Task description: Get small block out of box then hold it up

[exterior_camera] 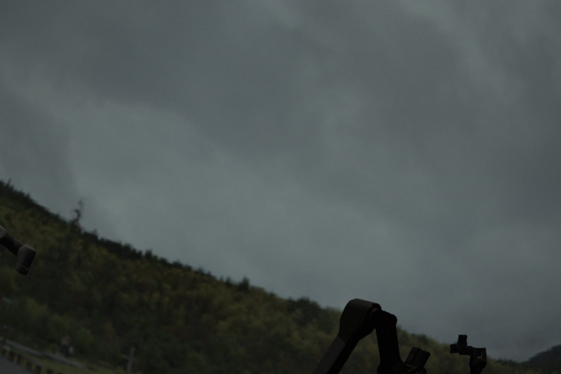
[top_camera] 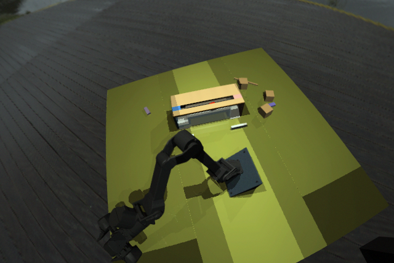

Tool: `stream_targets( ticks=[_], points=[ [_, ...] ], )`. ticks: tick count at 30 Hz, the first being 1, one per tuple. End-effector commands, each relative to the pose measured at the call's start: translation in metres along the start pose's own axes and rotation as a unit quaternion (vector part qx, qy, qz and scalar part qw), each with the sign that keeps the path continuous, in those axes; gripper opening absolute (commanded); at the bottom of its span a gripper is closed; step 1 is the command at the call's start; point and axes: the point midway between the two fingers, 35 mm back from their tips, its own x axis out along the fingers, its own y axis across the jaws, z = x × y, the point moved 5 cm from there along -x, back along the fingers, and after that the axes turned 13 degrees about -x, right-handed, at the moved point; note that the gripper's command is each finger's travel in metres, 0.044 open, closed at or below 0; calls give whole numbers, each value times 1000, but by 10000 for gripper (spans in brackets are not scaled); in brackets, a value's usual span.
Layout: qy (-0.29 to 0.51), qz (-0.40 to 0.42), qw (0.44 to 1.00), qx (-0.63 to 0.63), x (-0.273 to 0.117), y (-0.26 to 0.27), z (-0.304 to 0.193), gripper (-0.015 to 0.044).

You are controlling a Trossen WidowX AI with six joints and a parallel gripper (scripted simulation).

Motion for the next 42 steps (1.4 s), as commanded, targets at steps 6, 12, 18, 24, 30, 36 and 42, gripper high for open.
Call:
stream_targets(
  ticks=[6, 12, 18, 24, 30, 36, 42],
  points=[
    [147, -9, 982, -120, 9, -51, -86, 400],
    [238, -8, 956, -172, -1, -88, -136, 400],
    [314, -5, 927, -204, -20, -121, -174, 400],
    [391, -1, 892, -227, -48, -156, -210, 400],
    [468, 5, 851, -238, -86, -191, -240, 400],
    [553, 12, 799, -235, -141, -229, -266, 400],
    [630, 18, 745, -217, -204, -261, -280, 400]
  ],
)
